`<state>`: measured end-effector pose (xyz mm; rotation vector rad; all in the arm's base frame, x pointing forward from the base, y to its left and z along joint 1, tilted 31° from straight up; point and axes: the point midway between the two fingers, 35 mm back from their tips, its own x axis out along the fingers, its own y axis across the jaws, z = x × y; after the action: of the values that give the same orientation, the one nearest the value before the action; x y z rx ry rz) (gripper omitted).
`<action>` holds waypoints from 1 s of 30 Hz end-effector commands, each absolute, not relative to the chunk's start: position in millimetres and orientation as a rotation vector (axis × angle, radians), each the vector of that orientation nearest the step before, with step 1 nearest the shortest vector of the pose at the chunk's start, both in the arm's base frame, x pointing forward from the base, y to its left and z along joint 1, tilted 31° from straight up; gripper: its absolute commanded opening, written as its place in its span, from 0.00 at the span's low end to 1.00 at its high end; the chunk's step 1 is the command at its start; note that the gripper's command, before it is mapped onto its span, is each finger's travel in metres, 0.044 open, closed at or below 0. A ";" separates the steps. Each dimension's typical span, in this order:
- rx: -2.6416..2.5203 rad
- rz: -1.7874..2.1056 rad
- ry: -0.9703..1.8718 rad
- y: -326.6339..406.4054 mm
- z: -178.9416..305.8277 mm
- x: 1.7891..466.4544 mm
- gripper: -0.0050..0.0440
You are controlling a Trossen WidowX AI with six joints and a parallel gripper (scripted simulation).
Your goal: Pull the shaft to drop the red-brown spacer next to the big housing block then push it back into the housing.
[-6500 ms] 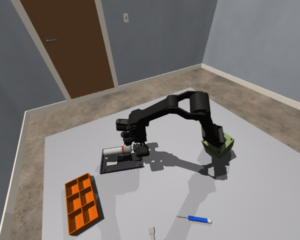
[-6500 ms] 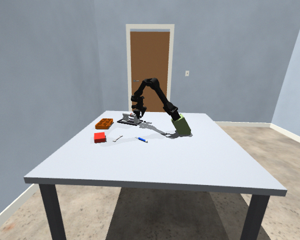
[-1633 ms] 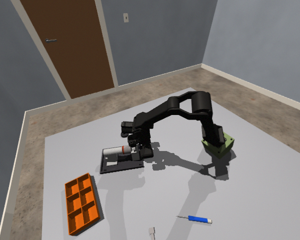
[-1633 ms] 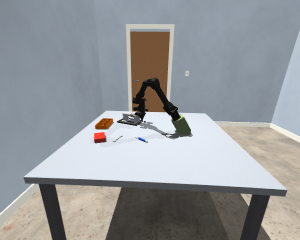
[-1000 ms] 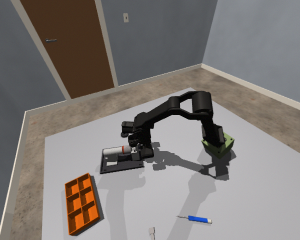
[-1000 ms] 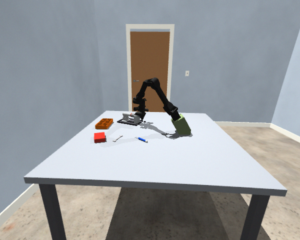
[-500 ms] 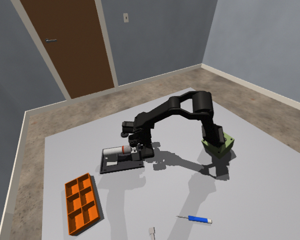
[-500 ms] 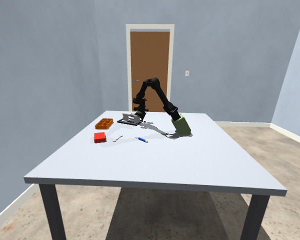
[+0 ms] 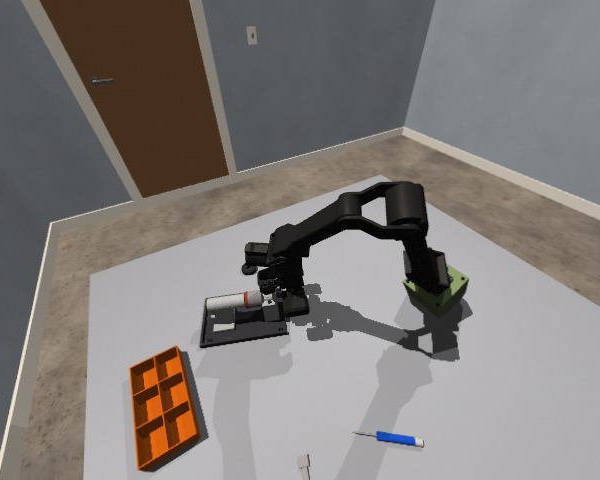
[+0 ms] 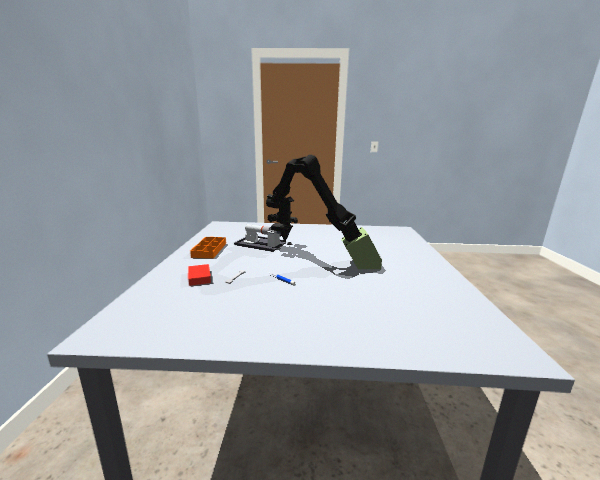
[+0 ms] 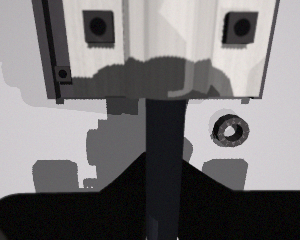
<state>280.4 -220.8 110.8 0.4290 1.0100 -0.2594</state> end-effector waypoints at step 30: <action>0.412 -0.263 0.983 -219.3 118.9 276.3 0.00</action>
<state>277.9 -219.2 109.2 0.4290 1.0099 -0.2592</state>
